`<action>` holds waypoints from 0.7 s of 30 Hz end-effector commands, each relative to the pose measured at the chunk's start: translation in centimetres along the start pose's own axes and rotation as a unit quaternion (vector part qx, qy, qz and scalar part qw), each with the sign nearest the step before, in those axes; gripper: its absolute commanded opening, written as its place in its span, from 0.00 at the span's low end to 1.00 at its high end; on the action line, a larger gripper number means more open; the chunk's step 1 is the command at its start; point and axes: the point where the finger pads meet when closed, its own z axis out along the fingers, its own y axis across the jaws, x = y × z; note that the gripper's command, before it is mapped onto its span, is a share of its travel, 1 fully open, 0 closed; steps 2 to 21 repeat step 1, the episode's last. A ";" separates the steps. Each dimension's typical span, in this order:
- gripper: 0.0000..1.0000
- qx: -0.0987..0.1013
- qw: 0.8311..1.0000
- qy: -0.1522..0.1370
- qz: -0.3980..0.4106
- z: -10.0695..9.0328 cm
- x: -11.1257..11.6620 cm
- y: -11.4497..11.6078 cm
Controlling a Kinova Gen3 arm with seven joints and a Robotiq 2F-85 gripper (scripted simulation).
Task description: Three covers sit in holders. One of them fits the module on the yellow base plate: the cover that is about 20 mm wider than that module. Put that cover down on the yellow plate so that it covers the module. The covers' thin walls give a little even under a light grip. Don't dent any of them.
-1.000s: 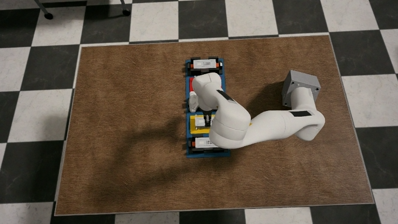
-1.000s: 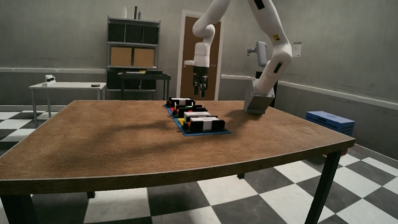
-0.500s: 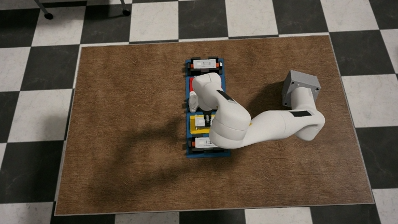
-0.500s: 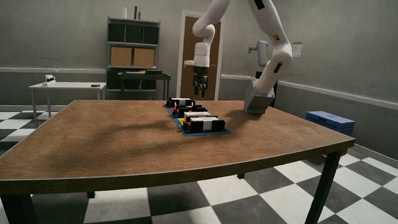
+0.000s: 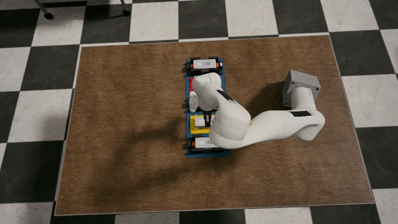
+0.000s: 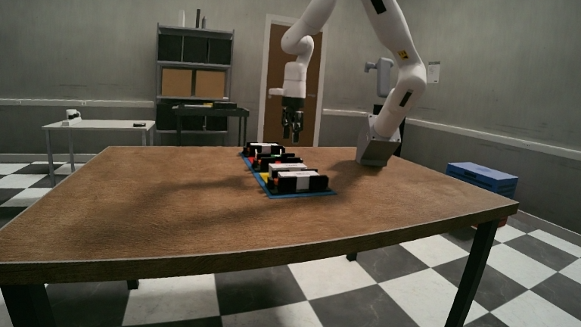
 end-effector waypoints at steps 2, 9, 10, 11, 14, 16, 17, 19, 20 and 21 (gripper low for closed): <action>1.00 0.000 1.000 0.001 0.000 -0.1 0.0 0.0; 1.00 0.000 1.000 0.001 0.000 -0.1 0.0 0.0; 1.00 0.000 1.000 0.001 0.000 -0.1 0.0 0.0; 1.00 0.000 1.000 0.001 0.000 -0.1 0.0 0.0; 1.00 0.000 1.000 0.001 0.000 -0.1 0.0 0.0; 1.00 0.000 1.000 0.001 0.000 -0.1 0.0 0.0; 1.00 0.000 1.000 0.001 0.000 -0.1 0.0 0.0; 1.00 0.000 1.000 0.001 0.000 -0.1 0.0 0.0; 1.00 0.000 1.000 0.001 0.000 -0.1 0.0 0.0; 1.00 0.000 1.000 0.001 0.000 -0.1 0.0 0.0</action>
